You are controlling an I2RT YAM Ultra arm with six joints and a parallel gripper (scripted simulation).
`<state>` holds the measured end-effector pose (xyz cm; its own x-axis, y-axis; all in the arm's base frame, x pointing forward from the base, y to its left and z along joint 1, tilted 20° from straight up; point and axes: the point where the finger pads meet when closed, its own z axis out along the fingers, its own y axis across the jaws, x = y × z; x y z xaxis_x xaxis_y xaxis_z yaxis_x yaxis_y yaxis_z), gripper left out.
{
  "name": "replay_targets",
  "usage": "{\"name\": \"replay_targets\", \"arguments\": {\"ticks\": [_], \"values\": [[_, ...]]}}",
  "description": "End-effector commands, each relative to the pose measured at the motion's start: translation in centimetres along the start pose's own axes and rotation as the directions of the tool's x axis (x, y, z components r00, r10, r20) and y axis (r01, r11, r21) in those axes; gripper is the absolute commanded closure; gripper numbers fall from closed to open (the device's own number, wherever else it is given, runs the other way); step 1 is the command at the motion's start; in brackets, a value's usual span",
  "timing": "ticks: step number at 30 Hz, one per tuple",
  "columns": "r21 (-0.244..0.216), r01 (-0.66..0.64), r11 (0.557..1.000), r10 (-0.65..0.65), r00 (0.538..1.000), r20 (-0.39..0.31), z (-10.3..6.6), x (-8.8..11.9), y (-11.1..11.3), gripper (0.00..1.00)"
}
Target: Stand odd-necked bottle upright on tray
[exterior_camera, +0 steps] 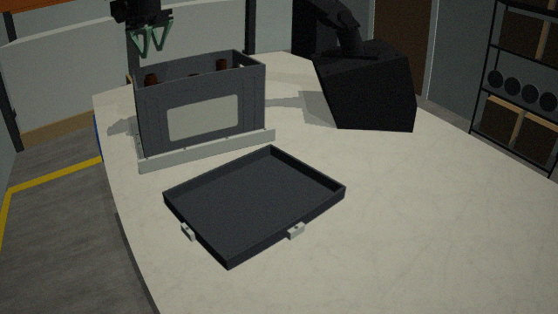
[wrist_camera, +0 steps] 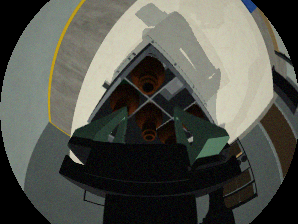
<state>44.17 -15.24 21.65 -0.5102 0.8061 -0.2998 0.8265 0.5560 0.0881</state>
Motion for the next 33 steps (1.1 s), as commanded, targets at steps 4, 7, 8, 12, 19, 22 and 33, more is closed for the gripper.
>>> {"name": "replay_targets", "arguments": {"ticks": [4,7,8,12,19,22,33], "values": [[-0.046,-0.007,0.999,0.011,0.997,0.073,-3.24,-0.88,0.30,0.39],[-0.046,-0.007,0.999,0.011,0.997,0.073,-3.24,-0.88,0.30,0.39],[-0.046,-0.007,0.999,0.011,0.997,0.073,-3.24,-0.88,0.30,0.39],[-0.046,-0.007,0.999,0.011,0.997,0.073,-3.24,-0.88,0.30,0.39],[-0.046,-0.007,0.999,0.011,0.997,0.073,-3.24,-0.88,0.30,0.39],[-0.046,-0.007,0.999,0.011,0.997,0.073,-3.24,-0.88,0.30,0.39],[-0.055,-0.009,0.998,0.014,0.996,0.084,-3.20,-1.18,0.51,0.39]]}}
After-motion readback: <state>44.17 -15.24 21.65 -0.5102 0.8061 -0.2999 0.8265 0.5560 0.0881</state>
